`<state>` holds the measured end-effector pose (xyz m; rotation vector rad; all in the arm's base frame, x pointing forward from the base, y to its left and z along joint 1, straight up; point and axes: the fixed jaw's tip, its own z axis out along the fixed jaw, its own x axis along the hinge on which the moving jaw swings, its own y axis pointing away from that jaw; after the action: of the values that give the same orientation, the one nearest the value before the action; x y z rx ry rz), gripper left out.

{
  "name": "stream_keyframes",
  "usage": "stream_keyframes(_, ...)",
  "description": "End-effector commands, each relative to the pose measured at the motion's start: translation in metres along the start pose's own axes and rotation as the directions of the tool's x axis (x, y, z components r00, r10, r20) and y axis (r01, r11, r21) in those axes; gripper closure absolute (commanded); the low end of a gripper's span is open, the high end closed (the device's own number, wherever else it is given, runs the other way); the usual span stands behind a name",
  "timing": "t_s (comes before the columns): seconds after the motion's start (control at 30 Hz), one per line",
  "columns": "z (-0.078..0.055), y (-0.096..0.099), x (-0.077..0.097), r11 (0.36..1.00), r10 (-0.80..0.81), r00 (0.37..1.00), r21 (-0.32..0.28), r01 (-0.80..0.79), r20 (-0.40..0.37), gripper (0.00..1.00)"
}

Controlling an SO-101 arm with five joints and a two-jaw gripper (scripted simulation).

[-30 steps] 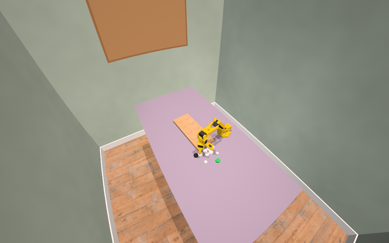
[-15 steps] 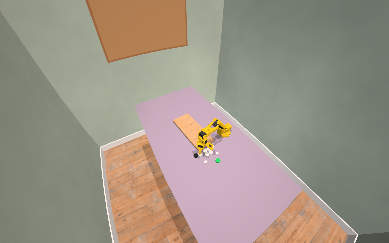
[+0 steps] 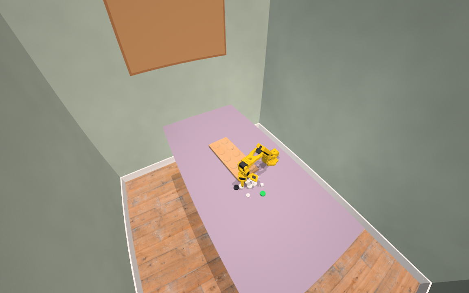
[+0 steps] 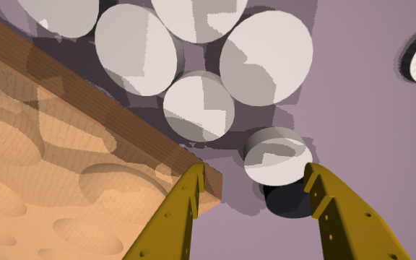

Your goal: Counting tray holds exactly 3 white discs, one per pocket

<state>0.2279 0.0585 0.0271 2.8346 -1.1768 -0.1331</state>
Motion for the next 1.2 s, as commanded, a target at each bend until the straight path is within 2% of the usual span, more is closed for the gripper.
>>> stream_keyframes(0.0, -0.012, -0.003, 0.003, 0.998, 0.007, 1.000, 0.058, -0.005, -0.031, 0.73)
stream_keyframes(0.57, -0.011, -0.003, 0.003, 0.998, 0.007, 1.000, 0.058, -0.005, -0.031, 0.73)
stream_keyframes(0.73, -0.009, -0.004, 0.003, 0.998, 0.007, 1.000, 0.058, -0.005, -0.031, 0.73)
stream_keyframes(0.97, 0.001, -0.005, 0.004, 0.998, 0.007, 1.000, 0.058, -0.005, -0.031, 0.73)
stream_keyframes(1.17, 0.002, -0.006, 0.004, 0.998, 0.007, 1.000, 0.058, -0.005, -0.031, 0.73)
